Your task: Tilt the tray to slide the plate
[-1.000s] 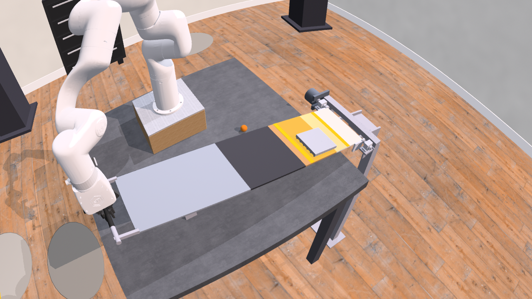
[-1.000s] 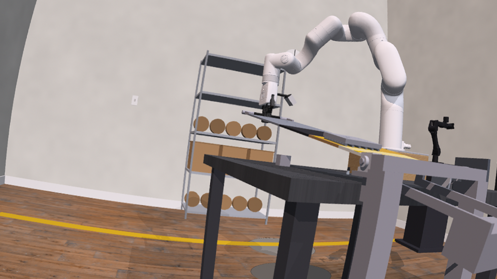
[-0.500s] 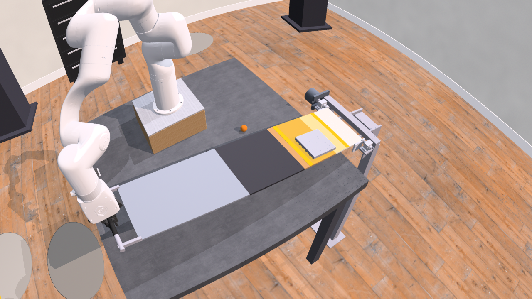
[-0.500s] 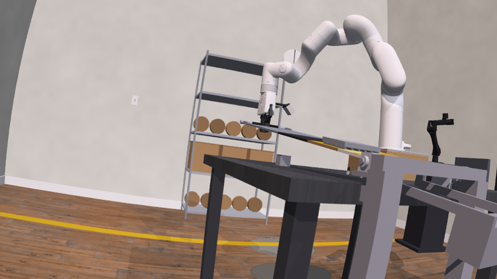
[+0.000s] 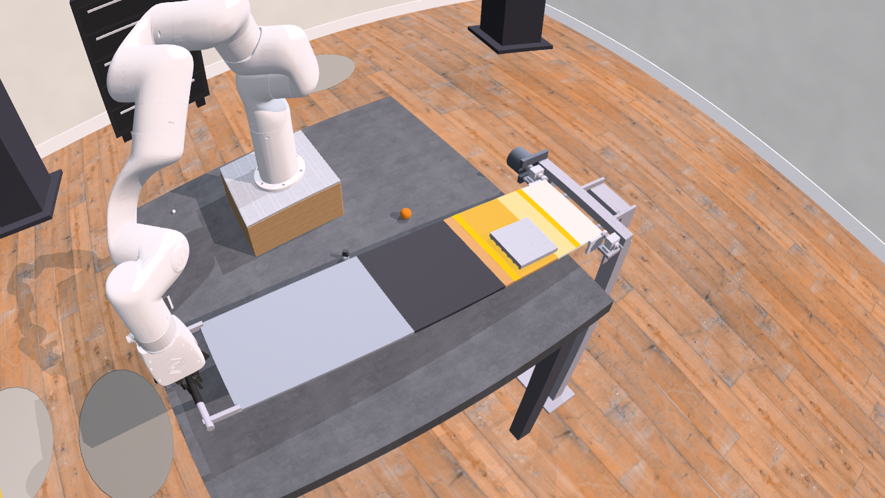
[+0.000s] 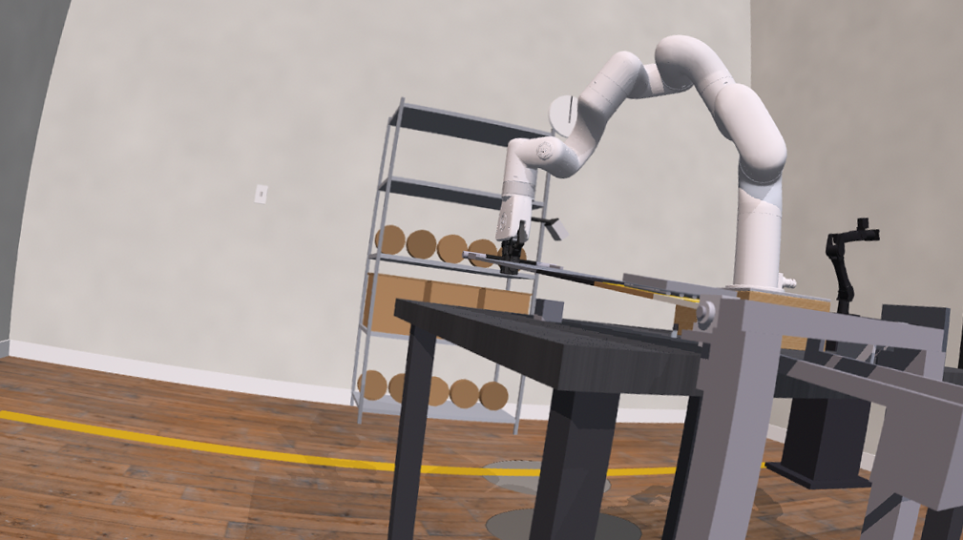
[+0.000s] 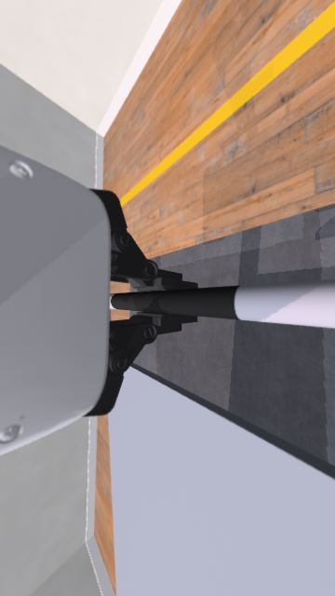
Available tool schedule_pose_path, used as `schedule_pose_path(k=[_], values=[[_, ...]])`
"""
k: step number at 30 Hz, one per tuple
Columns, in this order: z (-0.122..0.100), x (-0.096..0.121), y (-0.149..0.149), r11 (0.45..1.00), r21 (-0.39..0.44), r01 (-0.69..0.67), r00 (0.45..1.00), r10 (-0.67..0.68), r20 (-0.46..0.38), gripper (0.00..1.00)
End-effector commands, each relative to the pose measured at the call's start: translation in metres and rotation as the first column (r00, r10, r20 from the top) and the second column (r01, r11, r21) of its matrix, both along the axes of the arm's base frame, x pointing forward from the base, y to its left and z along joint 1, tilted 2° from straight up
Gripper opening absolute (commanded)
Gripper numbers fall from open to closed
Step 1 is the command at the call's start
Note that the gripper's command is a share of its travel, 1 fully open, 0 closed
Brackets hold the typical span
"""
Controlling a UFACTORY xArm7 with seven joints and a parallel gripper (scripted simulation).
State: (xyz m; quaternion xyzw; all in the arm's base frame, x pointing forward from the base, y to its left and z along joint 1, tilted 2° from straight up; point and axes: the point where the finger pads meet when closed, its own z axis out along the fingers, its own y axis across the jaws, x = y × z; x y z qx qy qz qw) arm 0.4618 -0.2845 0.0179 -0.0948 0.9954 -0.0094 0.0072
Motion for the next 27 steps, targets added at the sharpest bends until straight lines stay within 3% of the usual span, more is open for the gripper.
schedule_pose_path(k=[1,17,27], values=[[-0.013,0.002,-0.002,1.000,-0.002,0.000,1.000,0.000,0.003,0.00],[-0.058,0.003,-0.005,1.000,-0.002,0.000,1.000,0.000,0.003,0.00],[-0.064,0.004,-0.005,1.000,-0.002,0.000,1.000,0.000,0.003,0.00]])
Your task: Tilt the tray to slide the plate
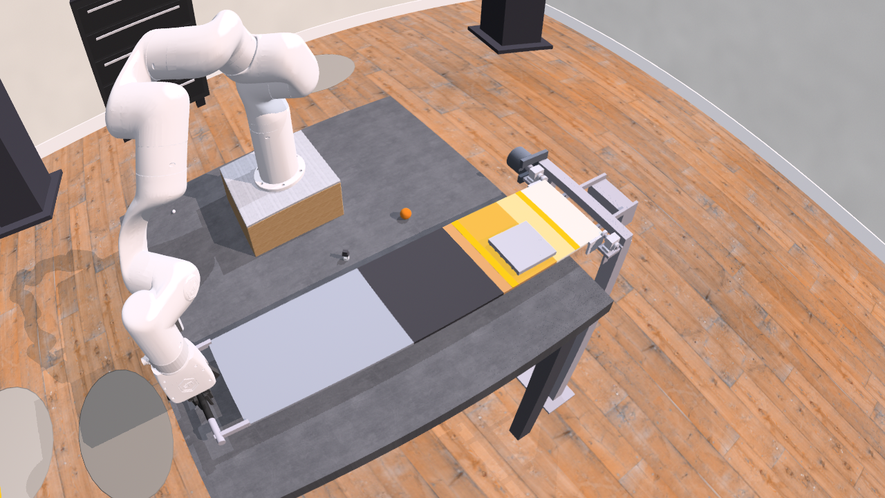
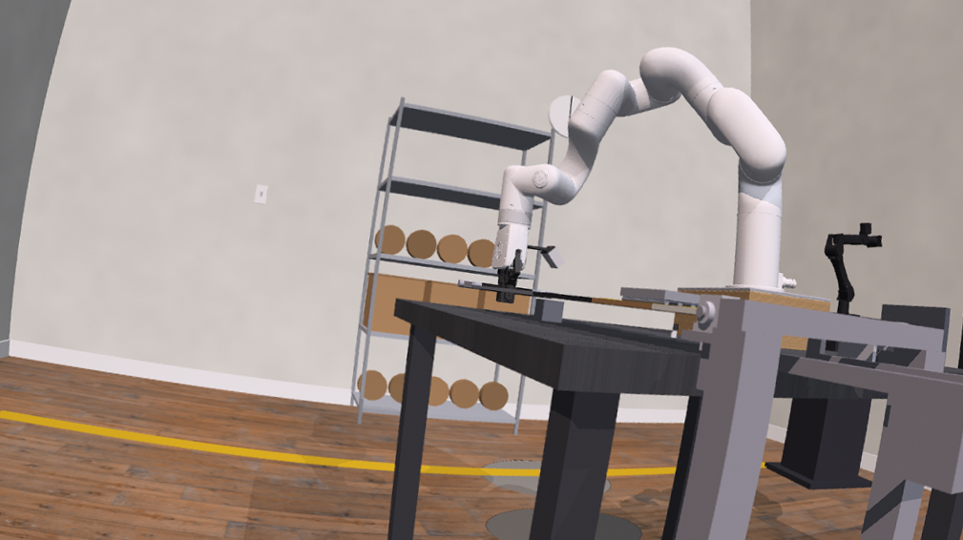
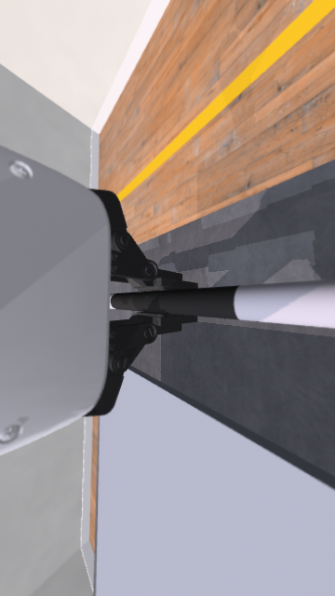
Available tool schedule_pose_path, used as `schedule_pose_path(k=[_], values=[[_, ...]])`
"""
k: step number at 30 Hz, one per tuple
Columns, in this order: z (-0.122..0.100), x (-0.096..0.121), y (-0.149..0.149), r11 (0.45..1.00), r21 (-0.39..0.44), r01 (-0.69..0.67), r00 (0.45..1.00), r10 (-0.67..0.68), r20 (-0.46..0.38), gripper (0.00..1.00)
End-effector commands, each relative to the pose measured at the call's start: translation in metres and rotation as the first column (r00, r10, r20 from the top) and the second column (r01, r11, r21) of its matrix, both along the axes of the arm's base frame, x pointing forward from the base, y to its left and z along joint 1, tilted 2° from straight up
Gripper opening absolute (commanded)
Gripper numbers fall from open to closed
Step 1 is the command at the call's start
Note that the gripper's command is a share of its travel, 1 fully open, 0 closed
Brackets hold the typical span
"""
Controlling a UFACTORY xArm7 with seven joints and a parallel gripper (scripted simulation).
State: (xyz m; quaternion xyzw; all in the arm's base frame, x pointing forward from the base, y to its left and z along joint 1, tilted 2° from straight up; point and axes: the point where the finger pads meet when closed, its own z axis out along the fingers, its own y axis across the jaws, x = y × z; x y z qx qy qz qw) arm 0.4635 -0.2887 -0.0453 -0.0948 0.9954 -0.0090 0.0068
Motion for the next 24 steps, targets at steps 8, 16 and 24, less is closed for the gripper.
schedule_pose_path(k=[8,16,24], values=[[-0.0058,0.0019,-0.0013,1.000,-0.003,0.000,1.000,0.000,0.004,0.00],[-0.0058,0.0019,-0.0013,1.000,-0.003,0.000,1.000,0.000,0.004,0.00],[-0.0058,0.0019,-0.0013,1.000,-0.003,0.000,1.000,0.000,0.004,0.00]])
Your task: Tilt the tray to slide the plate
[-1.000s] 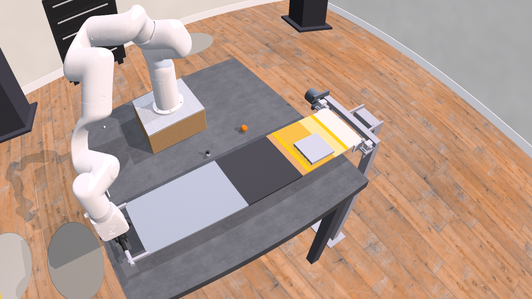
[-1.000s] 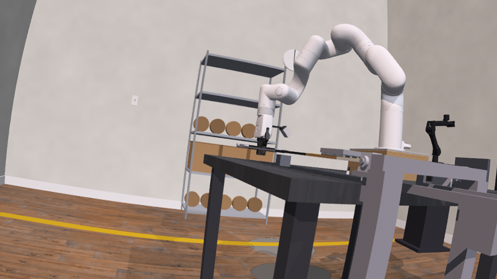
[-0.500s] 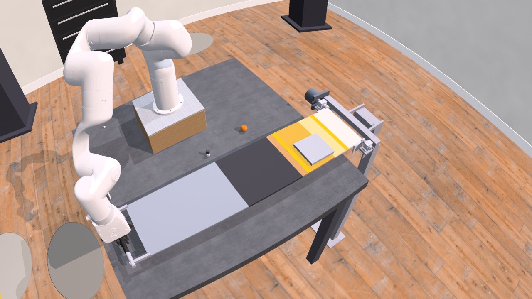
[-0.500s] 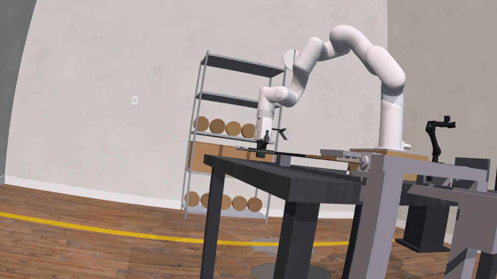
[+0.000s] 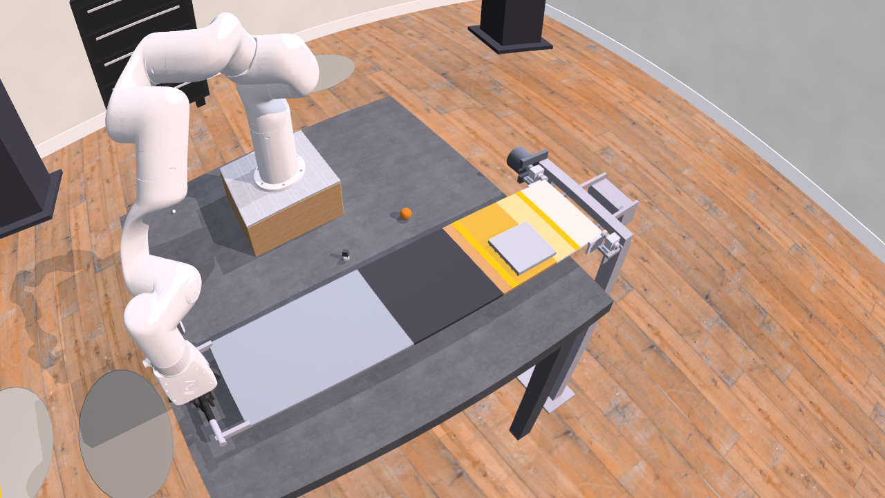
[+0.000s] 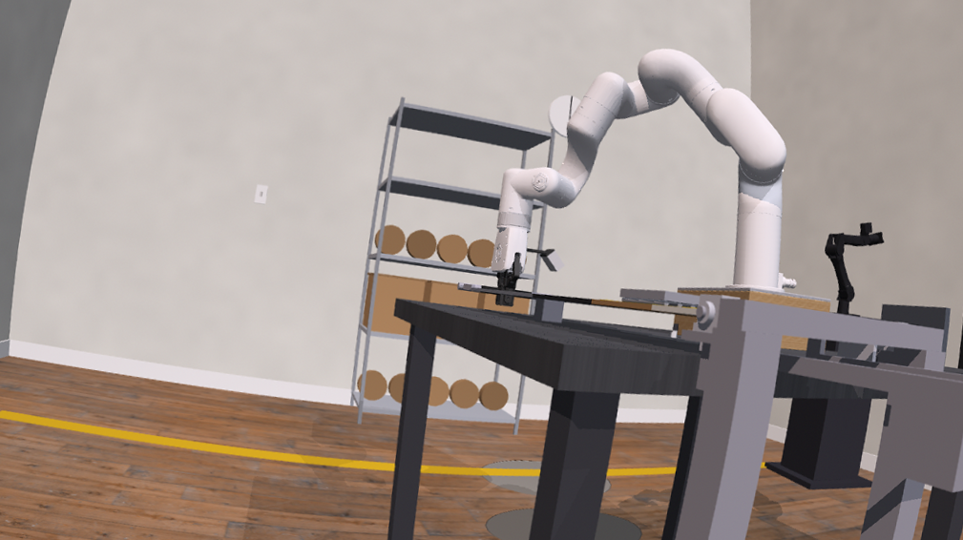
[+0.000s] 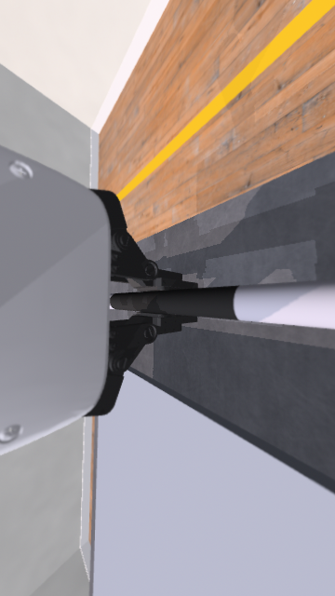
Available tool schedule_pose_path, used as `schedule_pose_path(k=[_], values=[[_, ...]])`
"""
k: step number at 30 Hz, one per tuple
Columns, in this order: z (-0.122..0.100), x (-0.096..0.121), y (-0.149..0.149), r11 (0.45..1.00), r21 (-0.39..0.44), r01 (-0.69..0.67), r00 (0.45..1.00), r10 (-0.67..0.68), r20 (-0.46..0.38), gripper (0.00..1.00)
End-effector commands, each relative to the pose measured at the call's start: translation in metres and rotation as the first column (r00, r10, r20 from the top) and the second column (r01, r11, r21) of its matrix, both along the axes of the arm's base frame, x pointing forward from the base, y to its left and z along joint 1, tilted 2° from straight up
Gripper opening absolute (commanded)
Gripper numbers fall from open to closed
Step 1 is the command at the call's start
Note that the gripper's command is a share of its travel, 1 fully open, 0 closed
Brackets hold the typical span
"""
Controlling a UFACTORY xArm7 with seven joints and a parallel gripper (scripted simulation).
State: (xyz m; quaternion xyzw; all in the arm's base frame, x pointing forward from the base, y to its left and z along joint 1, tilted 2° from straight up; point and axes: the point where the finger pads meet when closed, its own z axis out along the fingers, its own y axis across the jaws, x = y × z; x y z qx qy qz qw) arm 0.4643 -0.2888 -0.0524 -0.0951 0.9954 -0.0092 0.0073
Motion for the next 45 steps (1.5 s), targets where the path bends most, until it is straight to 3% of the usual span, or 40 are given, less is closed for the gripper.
schedule_pose_path(k=[1,4,5,38,45], values=[[0.001,0.001,-0.001,1.000,-0.002,0.000,1.000,0.000,0.003,0.00],[0.001,0.001,-0.001,1.000,-0.002,0.000,1.000,0.000,0.003,0.00],[0.001,0.001,-0.001,1.000,-0.002,0.000,1.000,0.000,0.003,0.40],[0.003,0.001,-0.001,1.000,-0.002,0.000,1.000,0.000,0.003,0.40],[0.018,0.001,-0.001,1.000,-0.002,0.000,1.000,0.000,0.003,0.40]])
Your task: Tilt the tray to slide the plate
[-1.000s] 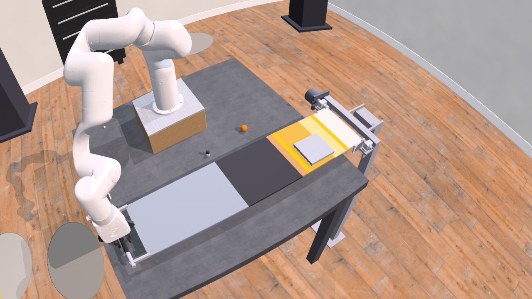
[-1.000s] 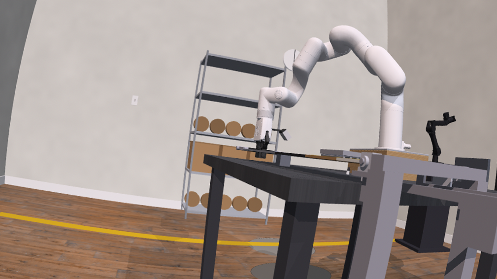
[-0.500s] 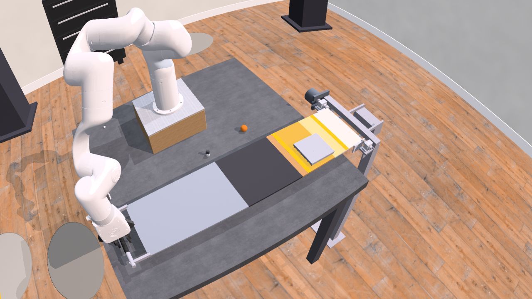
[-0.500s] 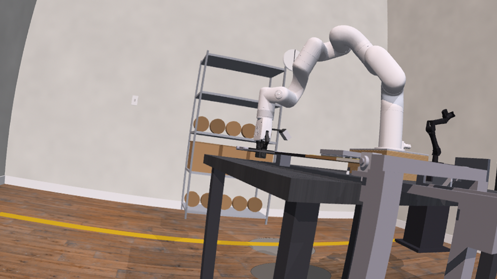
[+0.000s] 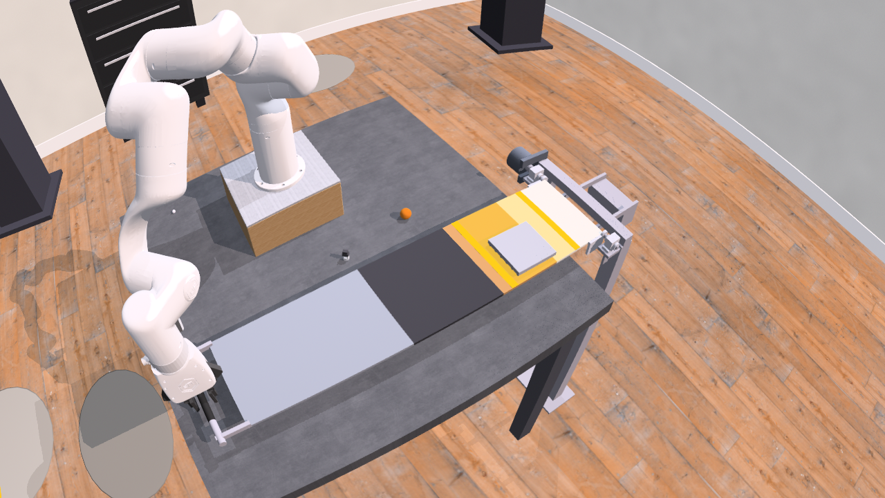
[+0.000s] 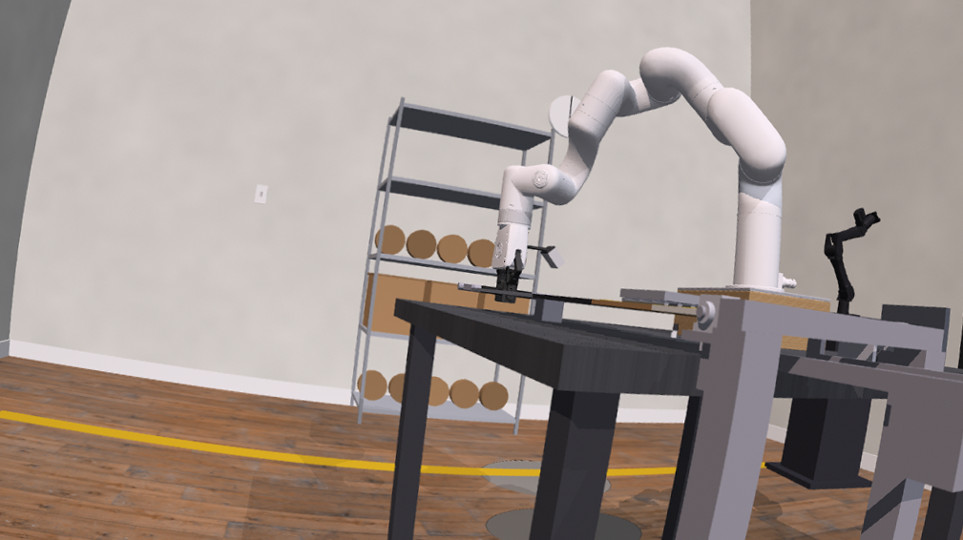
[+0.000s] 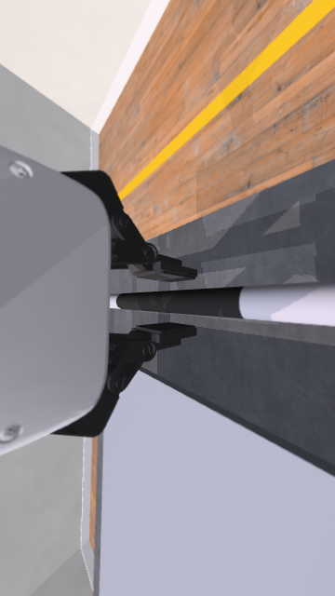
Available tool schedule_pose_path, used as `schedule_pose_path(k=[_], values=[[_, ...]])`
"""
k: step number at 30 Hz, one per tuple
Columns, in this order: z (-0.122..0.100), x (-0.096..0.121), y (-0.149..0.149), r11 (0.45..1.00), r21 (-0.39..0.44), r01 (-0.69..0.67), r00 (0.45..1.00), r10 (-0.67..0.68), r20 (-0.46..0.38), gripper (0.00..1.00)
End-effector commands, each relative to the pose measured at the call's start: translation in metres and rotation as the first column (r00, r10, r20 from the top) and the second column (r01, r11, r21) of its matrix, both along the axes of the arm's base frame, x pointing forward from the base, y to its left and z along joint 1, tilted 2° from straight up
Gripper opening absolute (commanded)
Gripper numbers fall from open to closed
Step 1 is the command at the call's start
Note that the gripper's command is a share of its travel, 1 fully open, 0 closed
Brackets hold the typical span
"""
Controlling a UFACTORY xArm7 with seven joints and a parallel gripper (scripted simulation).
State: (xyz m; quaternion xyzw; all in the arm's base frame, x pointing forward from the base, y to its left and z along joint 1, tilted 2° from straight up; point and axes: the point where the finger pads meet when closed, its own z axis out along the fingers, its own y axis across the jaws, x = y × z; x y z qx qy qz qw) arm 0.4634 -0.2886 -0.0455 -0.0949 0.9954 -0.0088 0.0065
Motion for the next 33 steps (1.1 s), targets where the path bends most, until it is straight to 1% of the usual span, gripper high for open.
schedule_pose_path(k=[1,8,10,17,22,25,33], values=[[0.014,0.002,-0.001,1.000,-0.003,0.000,1.000,0.000,0.005,0.40],[0.044,0.001,0.000,1.000,-0.003,0.000,1.000,0.000,0.005,0.40],[0.044,0.001,0.000,1.000,-0.003,0.000,1.000,0.000,0.005,0.40],[0.080,0.000,0.000,1.000,-0.003,0.000,1.000,0.000,0.005,0.40],[0.100,0.000,0.001,1.000,-0.003,0.000,1.000,0.000,0.005,0.40],[0.107,0.000,0.001,1.000,-0.003,0.000,1.000,0.000,0.005,0.40],[0.114,0.000,0.001,1.000,-0.003,0.000,1.000,0.000,0.005,0.40]])
